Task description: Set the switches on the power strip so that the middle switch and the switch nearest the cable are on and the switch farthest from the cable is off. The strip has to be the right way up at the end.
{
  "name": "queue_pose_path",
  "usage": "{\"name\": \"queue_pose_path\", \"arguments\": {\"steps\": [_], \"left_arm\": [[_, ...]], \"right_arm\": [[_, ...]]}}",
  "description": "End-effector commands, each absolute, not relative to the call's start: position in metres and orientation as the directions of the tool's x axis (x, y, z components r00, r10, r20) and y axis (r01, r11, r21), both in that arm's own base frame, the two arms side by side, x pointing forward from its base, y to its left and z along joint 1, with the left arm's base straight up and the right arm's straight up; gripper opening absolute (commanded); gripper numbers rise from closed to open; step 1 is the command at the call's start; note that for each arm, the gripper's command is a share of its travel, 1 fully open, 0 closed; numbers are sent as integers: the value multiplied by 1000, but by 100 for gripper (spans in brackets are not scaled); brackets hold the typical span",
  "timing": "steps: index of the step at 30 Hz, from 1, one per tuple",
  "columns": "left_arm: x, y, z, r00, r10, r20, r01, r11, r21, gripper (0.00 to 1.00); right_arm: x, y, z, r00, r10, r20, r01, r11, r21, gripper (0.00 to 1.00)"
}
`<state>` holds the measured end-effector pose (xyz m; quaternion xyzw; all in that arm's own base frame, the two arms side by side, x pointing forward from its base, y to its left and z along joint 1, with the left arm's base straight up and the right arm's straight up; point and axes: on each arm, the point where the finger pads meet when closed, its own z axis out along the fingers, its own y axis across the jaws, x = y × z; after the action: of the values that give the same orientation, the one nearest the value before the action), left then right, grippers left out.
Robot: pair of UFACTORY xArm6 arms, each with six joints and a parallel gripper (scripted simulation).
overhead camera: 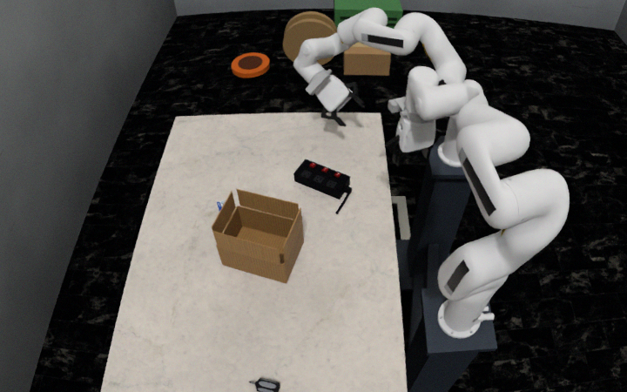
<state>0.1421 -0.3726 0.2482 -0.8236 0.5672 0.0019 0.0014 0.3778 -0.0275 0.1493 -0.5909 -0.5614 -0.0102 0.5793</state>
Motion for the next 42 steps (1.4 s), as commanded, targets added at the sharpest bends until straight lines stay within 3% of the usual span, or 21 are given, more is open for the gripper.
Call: {"name": "queue_pose_path", "arguments": {"steps": [1,22,42], "left_arm": [[156,-368,250,390,-921,0,-921,-390,0,100],[238,-321,250,595,-804,0,-804,-595,0,100],[347,-199,250,868,-497,0,-497,-868,0,100]], "right_arm": [[379,-28,151,366,653,663,678,300,-670,100],[379,-28,151,366,653,663,678,300,-670,100],[379,-28,151,366,653,663,678,300,-670,100]]}}
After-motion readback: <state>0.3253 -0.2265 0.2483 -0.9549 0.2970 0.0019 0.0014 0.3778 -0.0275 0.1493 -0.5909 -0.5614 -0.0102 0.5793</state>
